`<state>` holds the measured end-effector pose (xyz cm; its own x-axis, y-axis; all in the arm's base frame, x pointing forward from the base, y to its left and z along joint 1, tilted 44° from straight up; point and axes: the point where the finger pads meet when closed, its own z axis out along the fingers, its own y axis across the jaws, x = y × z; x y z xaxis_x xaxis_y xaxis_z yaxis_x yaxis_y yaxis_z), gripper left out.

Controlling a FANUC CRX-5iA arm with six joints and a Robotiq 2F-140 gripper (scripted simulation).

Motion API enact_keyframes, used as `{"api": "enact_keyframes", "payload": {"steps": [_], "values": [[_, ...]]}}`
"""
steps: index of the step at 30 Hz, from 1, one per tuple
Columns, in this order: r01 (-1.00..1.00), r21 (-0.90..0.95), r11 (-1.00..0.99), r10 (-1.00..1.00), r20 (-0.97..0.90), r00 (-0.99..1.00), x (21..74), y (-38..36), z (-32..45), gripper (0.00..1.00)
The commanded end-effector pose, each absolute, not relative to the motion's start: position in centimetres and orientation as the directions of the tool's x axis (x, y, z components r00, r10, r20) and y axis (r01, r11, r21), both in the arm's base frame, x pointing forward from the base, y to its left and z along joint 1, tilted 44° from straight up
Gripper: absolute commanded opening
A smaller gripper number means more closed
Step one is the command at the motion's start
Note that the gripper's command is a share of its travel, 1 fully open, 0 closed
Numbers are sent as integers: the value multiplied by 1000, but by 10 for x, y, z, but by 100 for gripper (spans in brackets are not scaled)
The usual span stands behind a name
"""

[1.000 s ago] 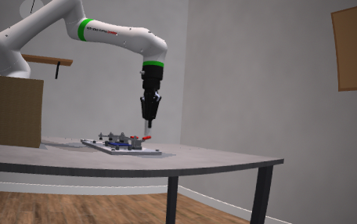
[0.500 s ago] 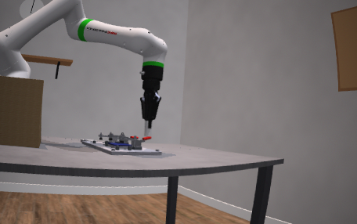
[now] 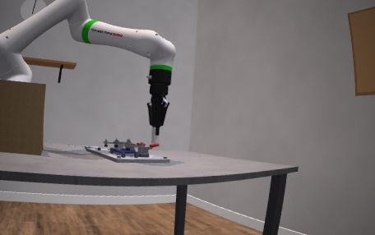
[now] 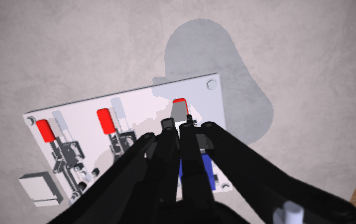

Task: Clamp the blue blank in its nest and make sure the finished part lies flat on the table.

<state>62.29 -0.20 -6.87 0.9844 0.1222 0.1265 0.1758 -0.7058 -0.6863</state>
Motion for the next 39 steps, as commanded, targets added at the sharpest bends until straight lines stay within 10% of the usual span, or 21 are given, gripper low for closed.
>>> {"api": "enact_keyframes", "payload": {"steps": [1,39], "values": [[176,-686,-706,122,127,984,623,-2,-69,0],[176,-686,-706,122,127,984,623,1,-72,0]]}}
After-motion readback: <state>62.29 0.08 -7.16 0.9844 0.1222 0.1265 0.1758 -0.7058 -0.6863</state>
